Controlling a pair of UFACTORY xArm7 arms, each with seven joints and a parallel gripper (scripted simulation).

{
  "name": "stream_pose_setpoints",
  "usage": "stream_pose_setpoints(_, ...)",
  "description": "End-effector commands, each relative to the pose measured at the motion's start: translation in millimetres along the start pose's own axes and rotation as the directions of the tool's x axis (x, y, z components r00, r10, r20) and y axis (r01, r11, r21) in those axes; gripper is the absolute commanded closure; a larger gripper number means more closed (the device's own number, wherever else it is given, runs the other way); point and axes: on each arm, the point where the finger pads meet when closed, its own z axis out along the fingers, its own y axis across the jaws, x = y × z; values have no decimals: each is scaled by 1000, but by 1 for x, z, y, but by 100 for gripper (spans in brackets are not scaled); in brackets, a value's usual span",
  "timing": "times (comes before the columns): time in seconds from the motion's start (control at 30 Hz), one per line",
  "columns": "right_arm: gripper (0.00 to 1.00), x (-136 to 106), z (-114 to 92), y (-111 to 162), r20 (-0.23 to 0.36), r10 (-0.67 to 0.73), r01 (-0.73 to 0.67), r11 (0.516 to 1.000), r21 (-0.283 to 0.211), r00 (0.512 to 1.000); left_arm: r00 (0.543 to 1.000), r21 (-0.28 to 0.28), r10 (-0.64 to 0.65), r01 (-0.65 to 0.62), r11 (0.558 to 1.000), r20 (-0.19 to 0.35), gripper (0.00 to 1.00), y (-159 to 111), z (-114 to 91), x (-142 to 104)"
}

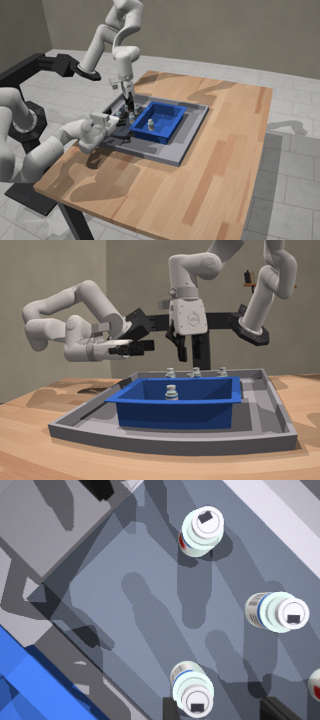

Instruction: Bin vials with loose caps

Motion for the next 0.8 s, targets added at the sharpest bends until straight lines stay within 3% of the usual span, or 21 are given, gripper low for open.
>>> stream_pose_setpoints(0.0,0,2,1,0,-3,-3,3,1000,1,1000,1000,5,1,-1,1000,-1,50,-2,-6,1)
stream_pose_setpoints(0.07,0,2,1,0,-3,-3,3,1000,1,1000,1000,5,1,-1,1000,-1,50,-2,-6,1)
stream_pose_setpoints(0.3,0,2,0,0,-3,-3,3,1000,1,1000,973,5,229,-229,973,0,50,-9,3,-21)
stream_pose_setpoints(0.57,0,2,0,-1,-3,-3,3,1000,1,1000,880,5,475,-475,880,2,50,-18,9,-45)
stream_pose_setpoints(0.63,0,2,0,-1,-3,-3,3,1000,1,1000,880,5,475,-475,880,2,50,-18,9,-45)
stream_pose_setpoints(0.67,0,2,0,-1,-3,-3,3,1000,1,1000,932,11,361,-361,932,19,50,-14,6,-35)
stream_pose_setpoints(0.77,0,2,0,0,-3,-3,3,1000,1,1000,897,9,443,-443,897,16,50,-16,8,-43)
